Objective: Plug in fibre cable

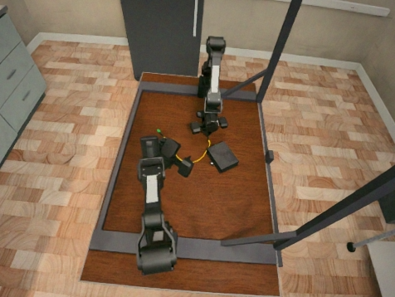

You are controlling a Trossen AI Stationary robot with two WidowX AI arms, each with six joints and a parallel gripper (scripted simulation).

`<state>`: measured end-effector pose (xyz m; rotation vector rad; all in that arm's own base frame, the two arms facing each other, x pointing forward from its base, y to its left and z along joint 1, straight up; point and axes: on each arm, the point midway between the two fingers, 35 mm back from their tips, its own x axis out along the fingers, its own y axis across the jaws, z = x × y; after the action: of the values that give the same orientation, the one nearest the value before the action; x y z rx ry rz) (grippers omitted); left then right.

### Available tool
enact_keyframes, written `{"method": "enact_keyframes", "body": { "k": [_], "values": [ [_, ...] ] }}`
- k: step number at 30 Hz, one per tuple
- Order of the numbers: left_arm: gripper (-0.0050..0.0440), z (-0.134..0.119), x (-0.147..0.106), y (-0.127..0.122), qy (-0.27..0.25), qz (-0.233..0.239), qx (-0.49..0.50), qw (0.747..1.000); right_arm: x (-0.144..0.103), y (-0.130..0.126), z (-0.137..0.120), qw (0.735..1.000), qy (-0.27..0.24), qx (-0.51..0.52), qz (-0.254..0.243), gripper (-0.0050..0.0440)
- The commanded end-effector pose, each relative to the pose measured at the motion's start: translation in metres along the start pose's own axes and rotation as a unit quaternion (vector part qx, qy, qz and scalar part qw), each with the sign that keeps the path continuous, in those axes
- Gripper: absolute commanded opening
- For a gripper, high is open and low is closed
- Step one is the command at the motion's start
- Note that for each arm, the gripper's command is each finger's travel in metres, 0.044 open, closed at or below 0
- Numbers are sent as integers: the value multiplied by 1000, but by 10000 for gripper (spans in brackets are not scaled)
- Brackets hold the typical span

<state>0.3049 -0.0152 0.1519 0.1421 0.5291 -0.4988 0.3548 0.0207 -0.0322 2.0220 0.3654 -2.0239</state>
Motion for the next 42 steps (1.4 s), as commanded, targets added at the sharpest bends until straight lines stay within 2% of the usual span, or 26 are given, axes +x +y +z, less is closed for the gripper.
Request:
{"method": "enact_keyframes", "body": {
  "k": [1, 7, 13, 15, 16, 24, 30, 32, 35, 42],
  "values": [
    [440, 5, -1, 1, -5, -1, 4, 1000, -4, 3, -7, 998, 9, -57, 5, -50],
    [440, 5, -2, 1, -5, 1, 4, 1000, -4, 3, -8, 973, 7, -230, 6, -50],
    [440, 5, -2, 1, -5, 1, 4, 1000, -3, 2, -8, 926, 4, -378, 7, -50],
    [440, 5, -2, 1, -5, 1, 4, 1000, -3, 2, -8, 926, 4, -378, 7, -50],
    [440, 5, -2, 1, -5, 1, 4, 1000, -3, 0, -8, 913, 3, -408, 6, -50],
    [440, 5, -2, 1, -5, 1, 4, 1000, -2, -5, -9, 801, 0, -599, 4, -50],
    [440, 5, -2, 1, -5, 1, 4, 1000, 0, -8, -9, 698, -2, -716, 2, -50],
    [440, 5, -2, 1, -5, 1, 4, 1000, 0, -8, -9, 698, -2, -716, 2, -50],
    [440, 5, -2, 1, -5, 1, 4, 1000, 0, -11, -9, 624, -3, -781, 1, -50],
    [440, 5, -2, 1, -5, 1, 4, 1000, 2, -15, -10, 471, -3, -882, -2, -50]
  ]
}}
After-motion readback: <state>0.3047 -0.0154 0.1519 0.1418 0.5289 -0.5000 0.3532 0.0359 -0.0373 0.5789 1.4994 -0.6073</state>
